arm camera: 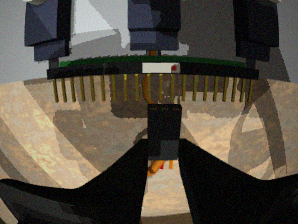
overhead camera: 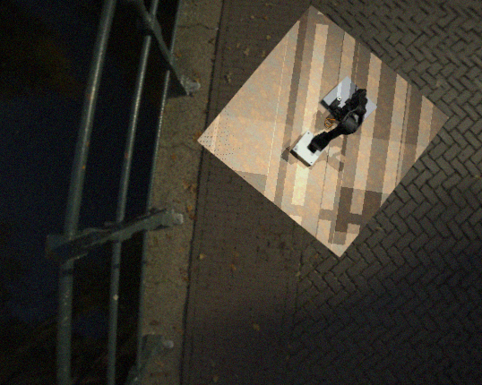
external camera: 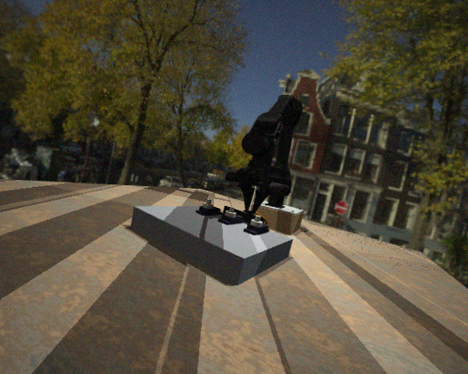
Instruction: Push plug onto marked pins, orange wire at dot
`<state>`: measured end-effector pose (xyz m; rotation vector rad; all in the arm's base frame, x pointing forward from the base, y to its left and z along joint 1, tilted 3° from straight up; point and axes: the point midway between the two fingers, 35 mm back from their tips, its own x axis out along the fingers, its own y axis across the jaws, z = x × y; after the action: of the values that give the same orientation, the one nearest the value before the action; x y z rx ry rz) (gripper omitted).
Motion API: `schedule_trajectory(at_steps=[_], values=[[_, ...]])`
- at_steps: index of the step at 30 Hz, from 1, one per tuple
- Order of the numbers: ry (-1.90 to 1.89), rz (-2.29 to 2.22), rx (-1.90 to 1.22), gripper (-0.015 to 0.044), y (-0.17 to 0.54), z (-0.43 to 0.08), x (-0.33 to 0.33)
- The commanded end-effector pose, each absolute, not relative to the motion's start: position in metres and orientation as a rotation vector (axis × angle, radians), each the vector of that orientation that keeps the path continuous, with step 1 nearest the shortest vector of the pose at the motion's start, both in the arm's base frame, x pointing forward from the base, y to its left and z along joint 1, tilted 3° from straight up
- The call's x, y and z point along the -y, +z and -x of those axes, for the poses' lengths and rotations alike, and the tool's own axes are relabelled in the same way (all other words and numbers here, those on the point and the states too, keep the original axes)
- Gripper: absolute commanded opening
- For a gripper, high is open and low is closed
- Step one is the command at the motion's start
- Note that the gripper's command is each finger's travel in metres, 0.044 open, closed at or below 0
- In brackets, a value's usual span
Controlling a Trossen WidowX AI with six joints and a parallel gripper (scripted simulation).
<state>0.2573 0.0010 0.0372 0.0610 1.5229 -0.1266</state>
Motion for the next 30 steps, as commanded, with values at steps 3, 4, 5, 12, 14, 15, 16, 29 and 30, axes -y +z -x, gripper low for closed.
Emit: schedule_trajectory(at_steps=[3, 4, 5, 12, 14, 15, 16, 29, 30], values=[[-0.124, -0.056, -1.521, 0.0000, 0.038, -0.260, -0.002], [-0.124, -0.056, -1.521, 0.0000, 0.038, -0.259, -0.002], [-0.124, -0.056, -1.521, 0.0000, 0.038, -0.259, -0.003], [-0.124, -0.056, -1.521, 0.0000, 0.037, -0.258, -0.003], [-0.124, -0.056, -1.521, 0.0000, 0.038, -0.258, -0.003], [-0.124, -0.056, -1.521, 0.0000, 0.038, -0.259, -0.003], [-0.124, -0.056, -1.521, 0.0000, 0.038, -0.259, -0.003], [-0.125, -0.056, -1.520, 0.0000, 0.038, -0.268, -0.001], [-0.125, -0.056, -1.520, 0.0000, 0.038, -0.268, -0.001]])
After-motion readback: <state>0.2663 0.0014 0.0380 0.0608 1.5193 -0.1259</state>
